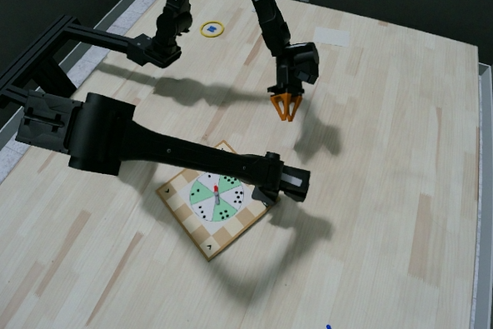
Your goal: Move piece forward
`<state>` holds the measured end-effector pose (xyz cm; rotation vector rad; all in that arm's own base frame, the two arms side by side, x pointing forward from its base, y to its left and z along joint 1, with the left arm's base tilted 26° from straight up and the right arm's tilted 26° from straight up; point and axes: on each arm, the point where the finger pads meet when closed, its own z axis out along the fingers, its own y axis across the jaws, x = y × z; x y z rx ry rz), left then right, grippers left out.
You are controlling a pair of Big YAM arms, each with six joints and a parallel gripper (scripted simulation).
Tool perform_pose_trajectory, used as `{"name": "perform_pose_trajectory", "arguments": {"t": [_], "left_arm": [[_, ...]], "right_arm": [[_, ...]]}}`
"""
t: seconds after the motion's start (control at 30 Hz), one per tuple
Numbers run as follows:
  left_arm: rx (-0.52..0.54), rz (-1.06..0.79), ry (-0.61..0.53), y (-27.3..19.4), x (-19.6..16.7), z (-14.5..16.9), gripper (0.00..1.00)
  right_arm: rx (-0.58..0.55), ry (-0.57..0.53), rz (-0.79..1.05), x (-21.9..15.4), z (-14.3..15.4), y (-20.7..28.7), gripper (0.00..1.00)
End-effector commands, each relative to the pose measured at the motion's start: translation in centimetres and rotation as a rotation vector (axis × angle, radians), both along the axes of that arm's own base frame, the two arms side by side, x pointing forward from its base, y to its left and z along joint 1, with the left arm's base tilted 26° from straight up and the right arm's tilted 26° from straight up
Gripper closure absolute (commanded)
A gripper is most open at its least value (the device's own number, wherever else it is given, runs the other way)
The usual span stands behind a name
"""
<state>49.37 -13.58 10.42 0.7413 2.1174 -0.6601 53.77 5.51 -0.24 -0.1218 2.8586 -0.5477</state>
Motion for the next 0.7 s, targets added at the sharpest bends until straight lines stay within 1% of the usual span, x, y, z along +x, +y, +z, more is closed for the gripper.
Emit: {"name": "perform_pose_trajectory", "arguments": {"t": [0.0,0.03,0.1,0.47,0.53,0.67], "left_arm": [[-0.034,0.032,-0.005,0.7,1.3,0.6,0.7],[-0.034,0.032,-0.005,0.7,1.3,0.6,0.7],[-0.034,0.018,-0.011,0.0,1.1,0.9,0.7],[-0.033,0.019,-0.014,0.0,1.1,1.1,0.7],[-0.033,0.019,-0.014,0.0,1.1,1.1,0.7],[-0.027,0.014,-0.02,0.0,1.0,1.3,0.7]], "right_arm": [[0.004,-0.017,0.007,1.6,-0.5,-0.1,0.97],[0.004,-0.017,0.006,1.6,-0.5,-0.2,0.97],[0.008,-0.037,0.005,1.8,0.6,-0.2,0.97],[0.008,-0.034,0.013,1.4,0.4,0.2,0.97],[0.008,-0.033,0.013,1.3,0.4,0.2,0.75],[0.009,-0.038,0.013,1.2,0.7,0.2,0.73]]}}
